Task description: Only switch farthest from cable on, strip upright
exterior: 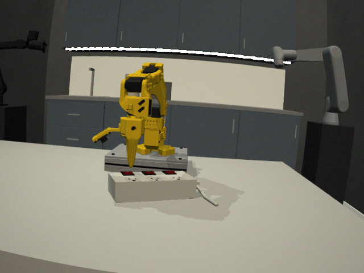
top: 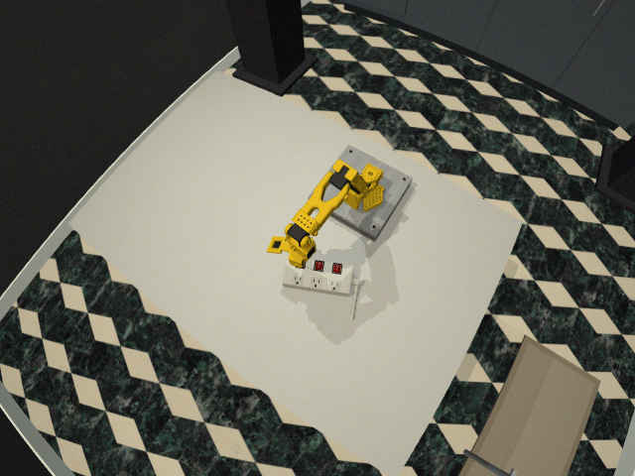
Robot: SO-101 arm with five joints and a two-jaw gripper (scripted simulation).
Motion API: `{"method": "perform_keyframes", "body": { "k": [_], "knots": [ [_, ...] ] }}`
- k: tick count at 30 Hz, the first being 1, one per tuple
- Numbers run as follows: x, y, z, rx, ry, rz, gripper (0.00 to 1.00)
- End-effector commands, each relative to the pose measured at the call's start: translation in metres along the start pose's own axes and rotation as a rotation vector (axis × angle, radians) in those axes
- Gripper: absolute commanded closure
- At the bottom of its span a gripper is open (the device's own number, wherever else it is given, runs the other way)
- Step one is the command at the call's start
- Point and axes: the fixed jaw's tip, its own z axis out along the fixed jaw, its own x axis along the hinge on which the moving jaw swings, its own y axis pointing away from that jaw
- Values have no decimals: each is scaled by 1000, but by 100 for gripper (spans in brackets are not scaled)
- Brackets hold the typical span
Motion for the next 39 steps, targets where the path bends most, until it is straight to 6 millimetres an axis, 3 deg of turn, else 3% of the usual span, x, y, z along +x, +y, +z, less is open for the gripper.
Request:
{"method": "perform_keyframes", "body": {
  "k": [1, 39],
  "knots": [
    [-2, -1, 3, 17, 8, 10, 100],
    [-6, 2, -1, 17, 7, 23, 100]
  ]
}}
